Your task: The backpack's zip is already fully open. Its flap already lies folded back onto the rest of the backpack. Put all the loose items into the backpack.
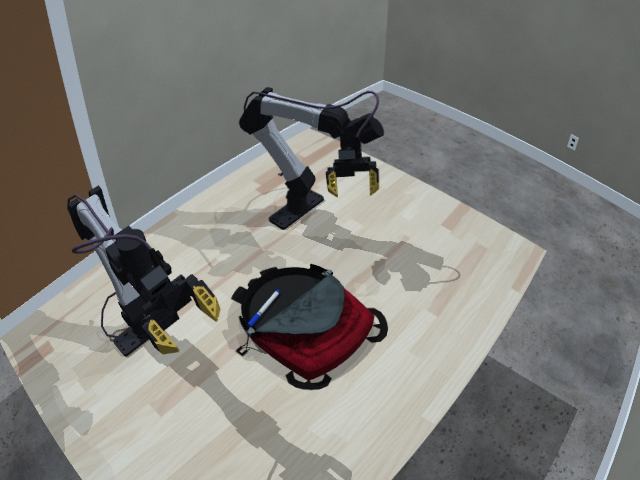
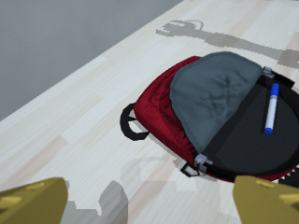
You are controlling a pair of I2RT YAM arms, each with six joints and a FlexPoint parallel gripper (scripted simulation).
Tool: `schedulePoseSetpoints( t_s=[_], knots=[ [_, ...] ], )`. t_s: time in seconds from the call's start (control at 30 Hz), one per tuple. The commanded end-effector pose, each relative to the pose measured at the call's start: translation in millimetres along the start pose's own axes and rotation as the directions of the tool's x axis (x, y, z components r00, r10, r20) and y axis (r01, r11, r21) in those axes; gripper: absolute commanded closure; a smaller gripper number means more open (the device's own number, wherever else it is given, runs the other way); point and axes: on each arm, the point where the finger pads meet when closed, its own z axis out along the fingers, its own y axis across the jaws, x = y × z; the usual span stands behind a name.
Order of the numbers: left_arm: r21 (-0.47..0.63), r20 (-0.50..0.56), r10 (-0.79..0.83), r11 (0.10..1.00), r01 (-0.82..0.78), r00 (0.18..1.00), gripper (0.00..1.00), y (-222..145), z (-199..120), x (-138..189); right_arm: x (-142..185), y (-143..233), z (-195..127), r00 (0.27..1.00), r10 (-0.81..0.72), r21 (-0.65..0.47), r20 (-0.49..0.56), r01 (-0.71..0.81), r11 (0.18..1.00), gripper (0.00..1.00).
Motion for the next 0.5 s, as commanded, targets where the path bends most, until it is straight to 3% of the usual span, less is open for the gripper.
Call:
schedulePoseSetpoints(
  t_s=[0.0,0.23,0.33,0.43,0.47],
  knots=[
    [-0.174,0.058,-0.04,0.983,0.049,0.998,0.1,27.2,-3.5,-23.4,-6.4,-0.4,-0.2,1.0,-0.003,-0.005,0.014,0.003,1.0,0.1],
    [-0.334,0.136,-0.078,0.935,0.12,0.988,0.1,56.4,-12.5,-52.3,-6.4,-0.4,-0.2,1.0,-0.003,-0.005,0.014,0.003,1.0,0.1],
    [-0.334,0.136,-0.078,0.935,0.12,0.988,0.1,56.4,-12.6,-52.3,-6.4,-0.4,-0.2,1.0,-0.003,-0.005,0.014,0.003,1.0,0.1],
    [-0.424,0.191,-0.088,0.891,0.163,0.978,0.1,74.0,-17.9,-70.7,-6.7,-0.4,-0.2,1.0,-0.003,-0.005,0.015,0.003,1.0,0.1],
    [-0.46,0.22,-0.068,0.873,0.165,0.973,0.1,83.7,-24.6,-90.7,-6.7,-0.4,-0.2,1.0,-0.003,-0.005,0.015,0.003,1.0,0.1]
  ],
)
